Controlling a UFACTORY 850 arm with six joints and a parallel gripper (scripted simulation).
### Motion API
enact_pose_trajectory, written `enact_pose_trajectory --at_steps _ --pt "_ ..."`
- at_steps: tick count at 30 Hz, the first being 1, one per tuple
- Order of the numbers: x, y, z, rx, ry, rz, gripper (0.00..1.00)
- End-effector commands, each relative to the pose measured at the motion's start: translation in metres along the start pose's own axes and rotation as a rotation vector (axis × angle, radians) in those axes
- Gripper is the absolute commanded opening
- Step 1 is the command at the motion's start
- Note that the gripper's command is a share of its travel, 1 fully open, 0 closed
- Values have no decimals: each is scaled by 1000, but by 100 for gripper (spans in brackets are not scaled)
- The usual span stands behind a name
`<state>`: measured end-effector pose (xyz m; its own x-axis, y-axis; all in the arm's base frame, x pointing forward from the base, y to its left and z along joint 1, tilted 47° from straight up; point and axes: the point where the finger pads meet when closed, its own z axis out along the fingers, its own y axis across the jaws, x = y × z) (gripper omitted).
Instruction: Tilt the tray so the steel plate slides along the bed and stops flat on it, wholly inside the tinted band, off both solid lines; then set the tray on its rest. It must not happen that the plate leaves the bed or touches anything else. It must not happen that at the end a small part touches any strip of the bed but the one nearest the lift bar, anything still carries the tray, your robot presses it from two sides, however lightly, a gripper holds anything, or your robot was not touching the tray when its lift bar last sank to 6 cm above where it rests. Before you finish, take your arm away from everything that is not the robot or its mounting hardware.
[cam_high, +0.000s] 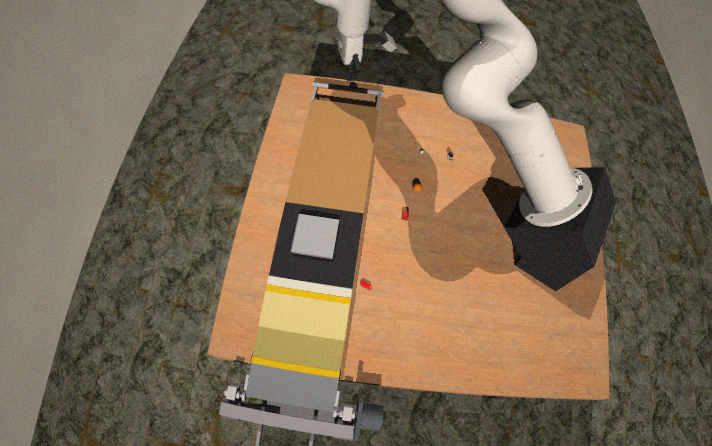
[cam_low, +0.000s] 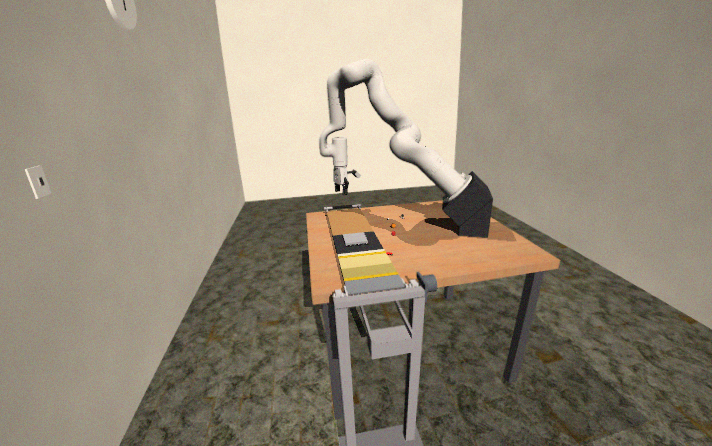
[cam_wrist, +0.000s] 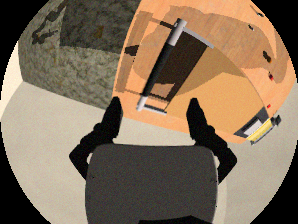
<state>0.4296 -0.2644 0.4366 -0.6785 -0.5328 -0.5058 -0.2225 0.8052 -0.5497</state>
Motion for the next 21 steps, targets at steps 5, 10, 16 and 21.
enact_pose_trajectory --at_steps 5,10,16,21 --pt "0 0 2 -8 21 185 100" --pt "0 0 4 -7 23 305 100" --pt "0 0 5 -6 24 378 100" --pt "0 0 5 -6 24 384 100"
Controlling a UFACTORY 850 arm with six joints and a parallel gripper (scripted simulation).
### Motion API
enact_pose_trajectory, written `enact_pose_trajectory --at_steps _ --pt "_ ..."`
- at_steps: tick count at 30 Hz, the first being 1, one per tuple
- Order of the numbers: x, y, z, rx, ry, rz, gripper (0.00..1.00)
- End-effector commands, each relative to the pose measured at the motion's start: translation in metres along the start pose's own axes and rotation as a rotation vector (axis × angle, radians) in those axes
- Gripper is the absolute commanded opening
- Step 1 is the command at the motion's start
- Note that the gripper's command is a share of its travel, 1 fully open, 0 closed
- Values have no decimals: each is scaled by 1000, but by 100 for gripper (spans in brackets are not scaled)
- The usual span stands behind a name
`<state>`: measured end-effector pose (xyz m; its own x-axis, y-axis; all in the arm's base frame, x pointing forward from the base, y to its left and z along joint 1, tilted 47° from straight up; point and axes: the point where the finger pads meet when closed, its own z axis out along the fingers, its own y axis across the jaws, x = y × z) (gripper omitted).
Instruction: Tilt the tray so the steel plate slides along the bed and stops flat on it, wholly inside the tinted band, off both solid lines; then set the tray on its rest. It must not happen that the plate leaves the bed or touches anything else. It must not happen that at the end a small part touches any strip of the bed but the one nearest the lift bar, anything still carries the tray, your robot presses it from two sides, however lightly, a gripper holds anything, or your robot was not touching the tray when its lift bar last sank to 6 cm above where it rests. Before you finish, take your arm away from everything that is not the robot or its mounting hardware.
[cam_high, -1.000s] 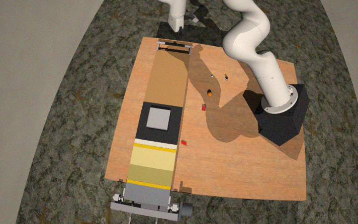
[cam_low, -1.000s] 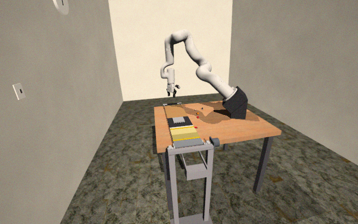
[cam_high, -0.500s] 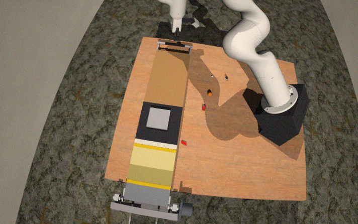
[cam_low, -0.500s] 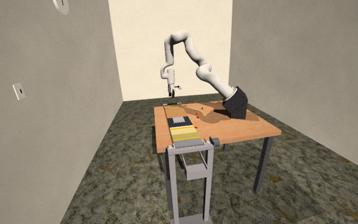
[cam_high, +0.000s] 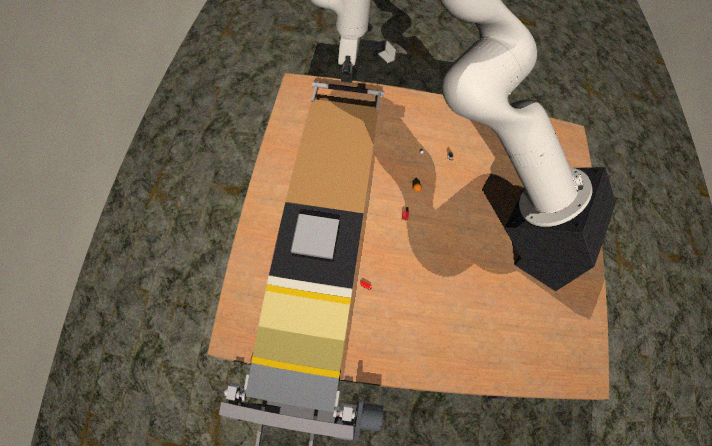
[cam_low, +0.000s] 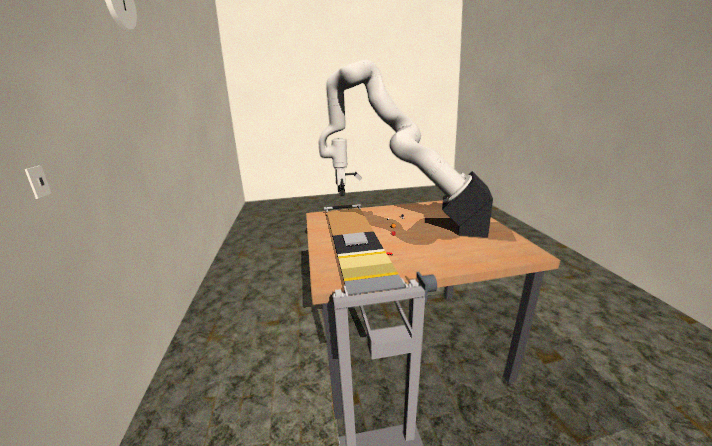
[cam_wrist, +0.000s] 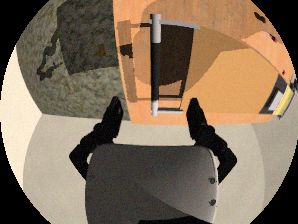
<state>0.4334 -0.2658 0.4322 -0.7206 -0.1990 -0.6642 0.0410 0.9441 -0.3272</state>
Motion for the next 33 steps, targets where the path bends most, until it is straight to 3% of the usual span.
enact_pose_trajectory --at_steps 1,2,33 --pt "-1 0 0 -2 13 10 100" --pt "-1 0 0 -2 13 10 40" --pt "-1 0 0 -2 13 10 40"
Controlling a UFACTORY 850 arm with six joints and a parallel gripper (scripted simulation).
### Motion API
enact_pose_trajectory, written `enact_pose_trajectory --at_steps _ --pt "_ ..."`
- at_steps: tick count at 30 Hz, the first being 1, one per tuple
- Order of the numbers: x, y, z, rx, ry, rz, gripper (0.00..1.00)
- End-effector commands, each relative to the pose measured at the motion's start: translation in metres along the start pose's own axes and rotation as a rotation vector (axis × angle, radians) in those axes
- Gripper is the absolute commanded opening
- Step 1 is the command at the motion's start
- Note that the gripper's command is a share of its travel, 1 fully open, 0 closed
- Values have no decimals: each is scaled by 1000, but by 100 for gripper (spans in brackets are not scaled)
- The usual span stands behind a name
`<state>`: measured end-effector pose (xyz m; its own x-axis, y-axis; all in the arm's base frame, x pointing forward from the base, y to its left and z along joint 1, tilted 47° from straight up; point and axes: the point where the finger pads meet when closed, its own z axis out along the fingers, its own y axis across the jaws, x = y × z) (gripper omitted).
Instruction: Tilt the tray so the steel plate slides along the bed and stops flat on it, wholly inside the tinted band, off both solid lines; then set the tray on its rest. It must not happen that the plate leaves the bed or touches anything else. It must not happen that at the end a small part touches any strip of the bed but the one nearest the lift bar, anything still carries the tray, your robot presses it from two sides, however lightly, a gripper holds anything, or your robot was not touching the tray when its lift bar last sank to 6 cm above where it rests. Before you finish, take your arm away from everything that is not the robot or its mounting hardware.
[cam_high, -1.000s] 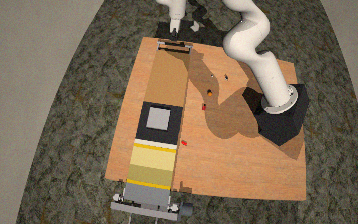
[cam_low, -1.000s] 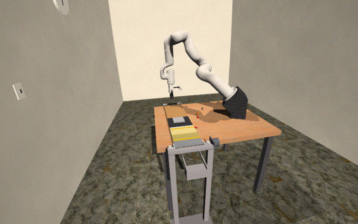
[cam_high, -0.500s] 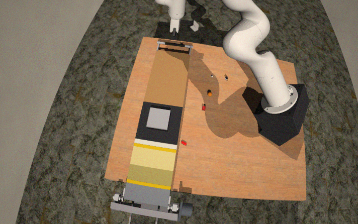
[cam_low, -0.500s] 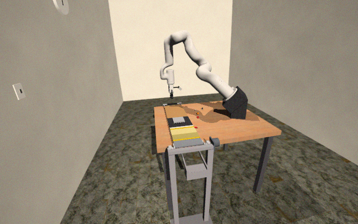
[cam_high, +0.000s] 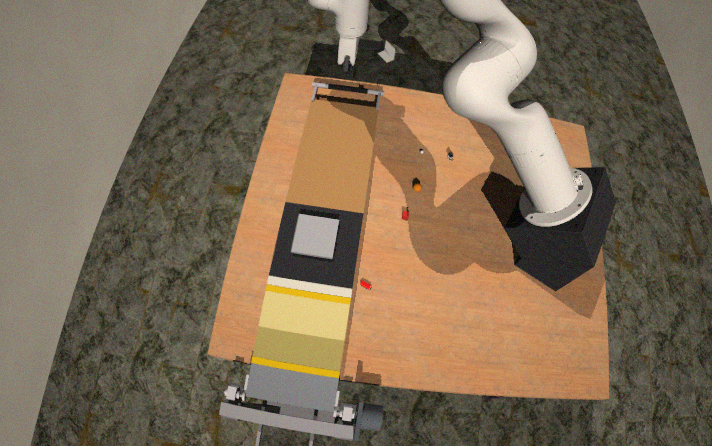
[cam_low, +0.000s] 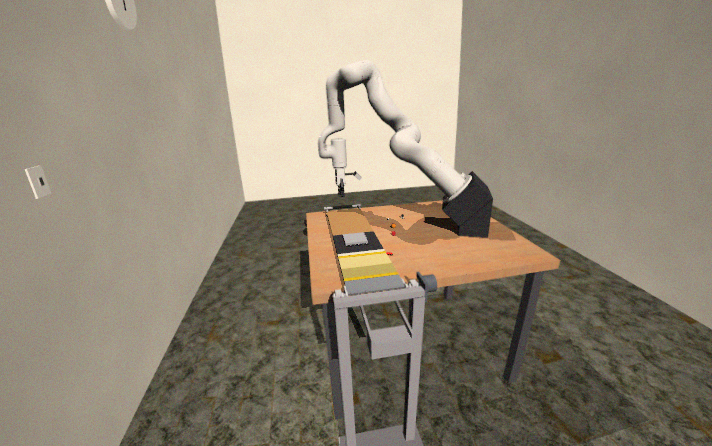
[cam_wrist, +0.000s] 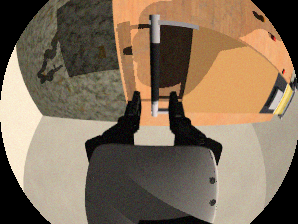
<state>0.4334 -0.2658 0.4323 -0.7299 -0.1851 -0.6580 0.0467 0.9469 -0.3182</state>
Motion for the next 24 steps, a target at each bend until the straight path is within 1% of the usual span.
enact_pose_trajectory --at_steps 1,17,24 --pt "-1 0 0 1 -1 0 40" --pt "-1 0 3 1 -2 0 40" --pt "0 -1 11 1 -3 0 40"
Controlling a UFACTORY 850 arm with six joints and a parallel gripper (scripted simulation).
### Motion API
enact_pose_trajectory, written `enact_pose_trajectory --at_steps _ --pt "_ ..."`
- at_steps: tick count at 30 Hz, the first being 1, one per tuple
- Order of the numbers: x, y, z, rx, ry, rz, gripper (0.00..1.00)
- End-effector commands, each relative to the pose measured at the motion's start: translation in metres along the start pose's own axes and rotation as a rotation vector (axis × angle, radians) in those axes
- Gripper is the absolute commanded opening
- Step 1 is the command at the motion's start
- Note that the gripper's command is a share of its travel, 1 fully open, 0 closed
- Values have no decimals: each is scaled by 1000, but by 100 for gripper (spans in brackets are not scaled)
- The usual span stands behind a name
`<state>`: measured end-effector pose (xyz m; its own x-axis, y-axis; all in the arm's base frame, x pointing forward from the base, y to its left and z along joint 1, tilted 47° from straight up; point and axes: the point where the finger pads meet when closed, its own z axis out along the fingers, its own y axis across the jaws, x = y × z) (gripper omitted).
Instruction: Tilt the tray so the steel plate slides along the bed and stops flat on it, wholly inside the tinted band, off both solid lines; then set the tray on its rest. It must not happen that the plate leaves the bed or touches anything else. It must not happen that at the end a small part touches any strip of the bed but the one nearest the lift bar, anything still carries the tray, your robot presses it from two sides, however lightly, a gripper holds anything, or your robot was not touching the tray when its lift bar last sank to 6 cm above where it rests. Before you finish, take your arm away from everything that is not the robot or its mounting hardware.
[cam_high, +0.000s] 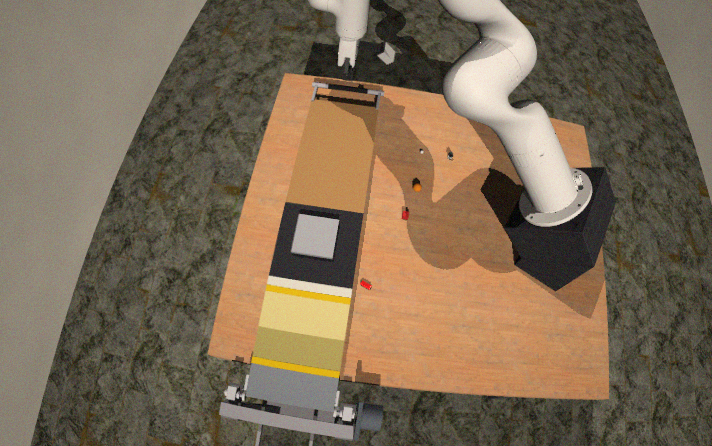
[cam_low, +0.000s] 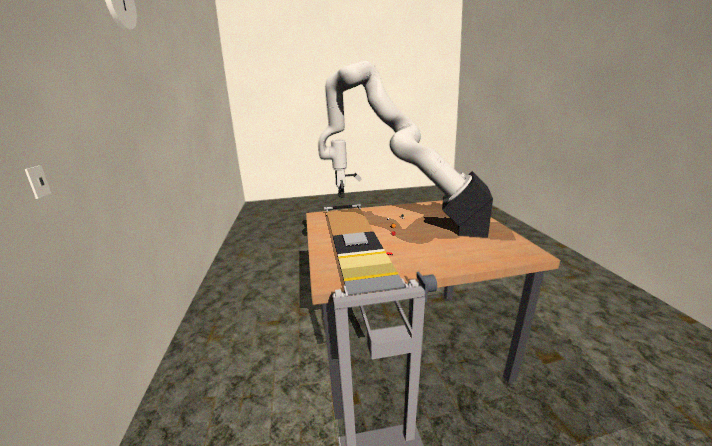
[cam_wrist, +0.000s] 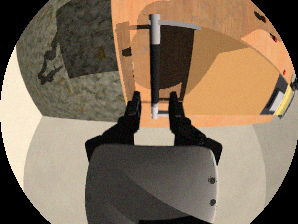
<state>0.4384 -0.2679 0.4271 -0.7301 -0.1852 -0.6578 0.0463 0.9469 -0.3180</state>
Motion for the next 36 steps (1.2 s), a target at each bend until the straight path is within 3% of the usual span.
enact_pose_trajectory --at_steps 1,36 --pt "0 0 5 1 -3 0 40" --pt "1 -1 43 1 -3 0 40"
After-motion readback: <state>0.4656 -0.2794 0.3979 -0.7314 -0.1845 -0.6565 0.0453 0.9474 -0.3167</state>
